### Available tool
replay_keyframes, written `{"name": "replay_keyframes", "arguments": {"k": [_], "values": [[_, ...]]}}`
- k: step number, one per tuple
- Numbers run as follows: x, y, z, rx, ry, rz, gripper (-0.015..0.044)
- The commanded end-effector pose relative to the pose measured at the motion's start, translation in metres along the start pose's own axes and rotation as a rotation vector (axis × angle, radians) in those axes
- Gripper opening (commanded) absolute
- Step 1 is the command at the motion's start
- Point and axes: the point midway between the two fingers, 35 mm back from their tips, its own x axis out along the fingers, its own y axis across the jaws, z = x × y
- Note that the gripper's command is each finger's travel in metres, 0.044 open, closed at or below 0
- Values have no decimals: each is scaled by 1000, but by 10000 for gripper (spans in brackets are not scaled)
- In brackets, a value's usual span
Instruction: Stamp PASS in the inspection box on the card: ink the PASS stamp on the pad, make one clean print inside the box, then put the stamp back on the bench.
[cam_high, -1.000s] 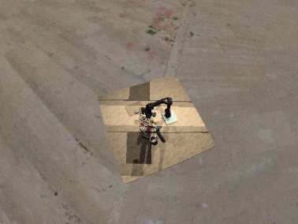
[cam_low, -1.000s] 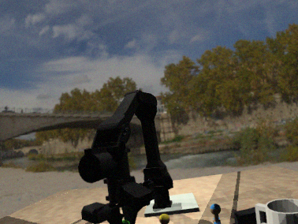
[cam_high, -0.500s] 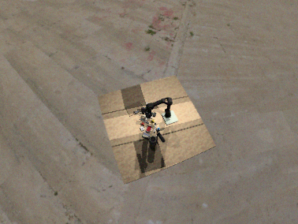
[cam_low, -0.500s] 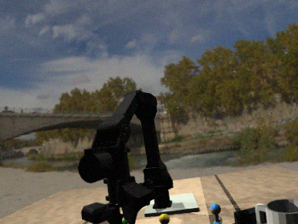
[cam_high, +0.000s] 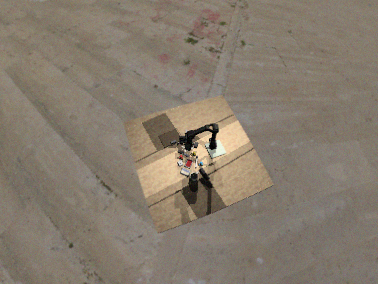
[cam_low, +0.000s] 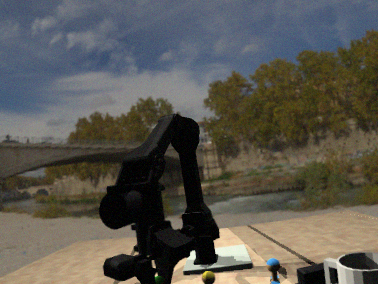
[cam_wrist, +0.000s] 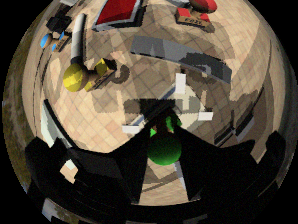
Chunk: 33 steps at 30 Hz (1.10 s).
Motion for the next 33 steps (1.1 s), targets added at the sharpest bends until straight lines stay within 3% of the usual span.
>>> {"name": "replay_keyframes", "arguments": {"k": [1,33], "values": [[-3,-1,1,-4,-2,-5,0],[-50,-2,1,-4,-2,-5,0]]}}
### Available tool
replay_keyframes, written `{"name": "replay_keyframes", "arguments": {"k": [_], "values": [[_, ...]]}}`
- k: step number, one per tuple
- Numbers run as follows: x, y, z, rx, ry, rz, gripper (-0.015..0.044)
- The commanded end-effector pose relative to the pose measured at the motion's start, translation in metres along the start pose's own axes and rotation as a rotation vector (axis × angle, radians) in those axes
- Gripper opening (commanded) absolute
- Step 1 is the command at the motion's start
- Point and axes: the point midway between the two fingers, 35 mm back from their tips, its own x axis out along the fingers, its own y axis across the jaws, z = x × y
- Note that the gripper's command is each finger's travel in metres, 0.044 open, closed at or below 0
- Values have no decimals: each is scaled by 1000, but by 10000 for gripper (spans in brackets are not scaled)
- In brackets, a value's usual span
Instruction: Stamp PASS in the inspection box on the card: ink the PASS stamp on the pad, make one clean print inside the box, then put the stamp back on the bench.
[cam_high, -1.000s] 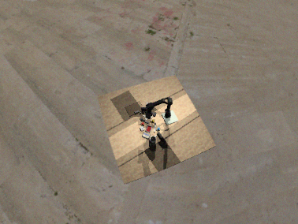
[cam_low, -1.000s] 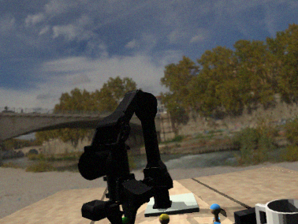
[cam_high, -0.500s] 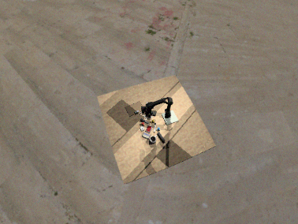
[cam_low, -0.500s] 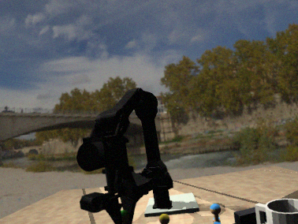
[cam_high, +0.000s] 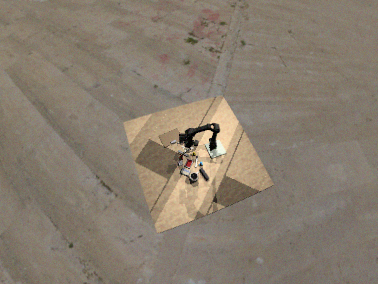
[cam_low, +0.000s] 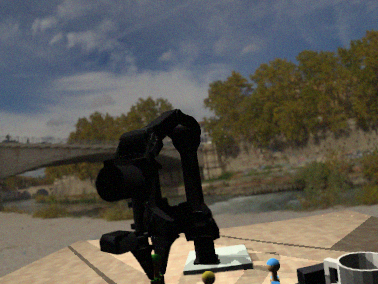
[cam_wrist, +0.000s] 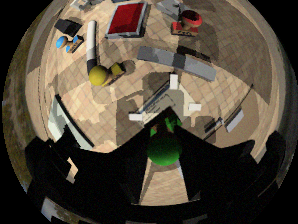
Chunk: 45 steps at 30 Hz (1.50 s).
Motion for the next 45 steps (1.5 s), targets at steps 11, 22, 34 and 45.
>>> {"name": "replay_keyframes", "arguments": {"k": [11,22,34,45], "values": [[-21,0,0,-1,-4,-10,0],[-29,-38,9,0,-5,-13,0],[-32,-80,16,1,-5,-17,0],[-29,-118,21,3,-6,-20,0]]}}
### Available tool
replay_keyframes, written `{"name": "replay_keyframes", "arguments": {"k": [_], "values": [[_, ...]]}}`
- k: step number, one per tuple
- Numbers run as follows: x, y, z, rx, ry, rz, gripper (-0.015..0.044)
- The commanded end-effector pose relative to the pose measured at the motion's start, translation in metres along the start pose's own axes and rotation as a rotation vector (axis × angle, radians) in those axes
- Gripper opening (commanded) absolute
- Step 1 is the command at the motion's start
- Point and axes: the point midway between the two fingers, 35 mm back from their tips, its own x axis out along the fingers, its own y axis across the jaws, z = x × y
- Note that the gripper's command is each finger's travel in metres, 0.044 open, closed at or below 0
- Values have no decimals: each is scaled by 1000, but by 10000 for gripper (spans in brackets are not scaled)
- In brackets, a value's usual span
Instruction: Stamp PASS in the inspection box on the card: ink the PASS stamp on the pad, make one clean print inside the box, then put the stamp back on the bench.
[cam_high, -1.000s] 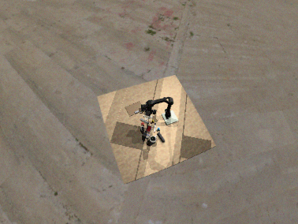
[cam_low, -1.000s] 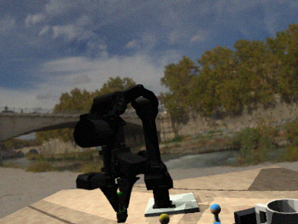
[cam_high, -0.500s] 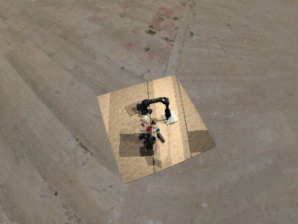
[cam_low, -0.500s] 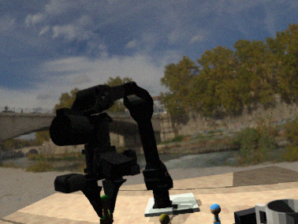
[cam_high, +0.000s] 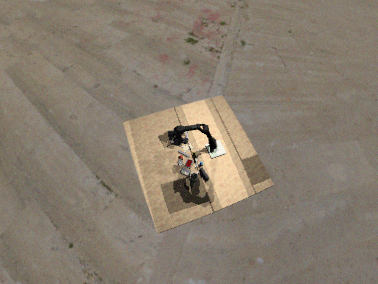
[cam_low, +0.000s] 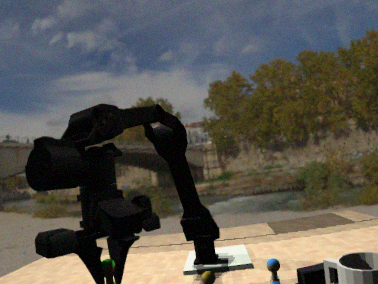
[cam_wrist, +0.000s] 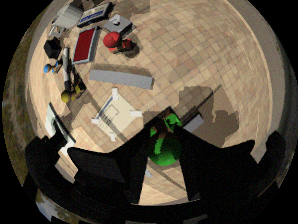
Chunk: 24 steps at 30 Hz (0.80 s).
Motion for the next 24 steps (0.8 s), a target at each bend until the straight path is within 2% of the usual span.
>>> {"name": "replay_keyframes", "arguments": {"k": [1,24], "values": [[1,-13,1,-3,-1,-3,0],[29,-27,3,-2,-1,-4,0]]}}
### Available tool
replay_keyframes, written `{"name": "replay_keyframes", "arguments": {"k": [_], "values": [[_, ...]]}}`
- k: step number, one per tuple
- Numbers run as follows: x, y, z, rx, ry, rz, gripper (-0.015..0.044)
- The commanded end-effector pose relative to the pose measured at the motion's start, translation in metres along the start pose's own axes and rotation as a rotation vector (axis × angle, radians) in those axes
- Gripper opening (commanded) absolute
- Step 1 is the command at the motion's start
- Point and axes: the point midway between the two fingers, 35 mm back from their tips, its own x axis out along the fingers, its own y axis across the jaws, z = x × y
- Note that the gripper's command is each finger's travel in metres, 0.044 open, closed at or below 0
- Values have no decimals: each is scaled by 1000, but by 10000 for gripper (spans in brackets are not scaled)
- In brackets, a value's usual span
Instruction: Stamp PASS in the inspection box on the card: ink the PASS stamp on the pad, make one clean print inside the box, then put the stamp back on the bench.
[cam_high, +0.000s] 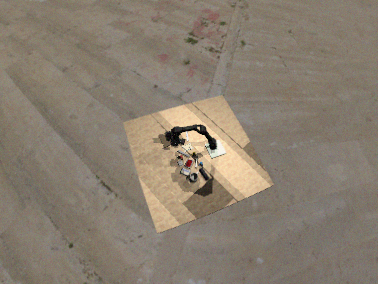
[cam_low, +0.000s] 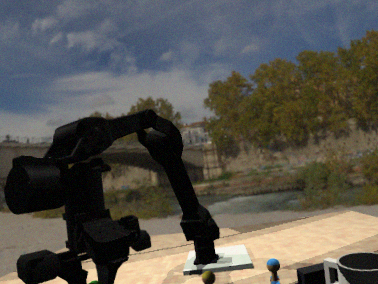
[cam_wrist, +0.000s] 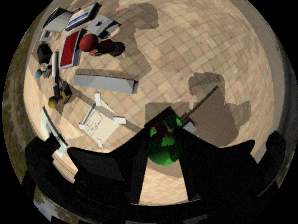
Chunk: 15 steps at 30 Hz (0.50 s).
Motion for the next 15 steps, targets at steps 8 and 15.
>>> {"name": "replay_keyframes", "arguments": {"k": [8,15], "values": [[19,0,0,-4,0,2,0],[30,1,-1,-4,1,2,0]]}}
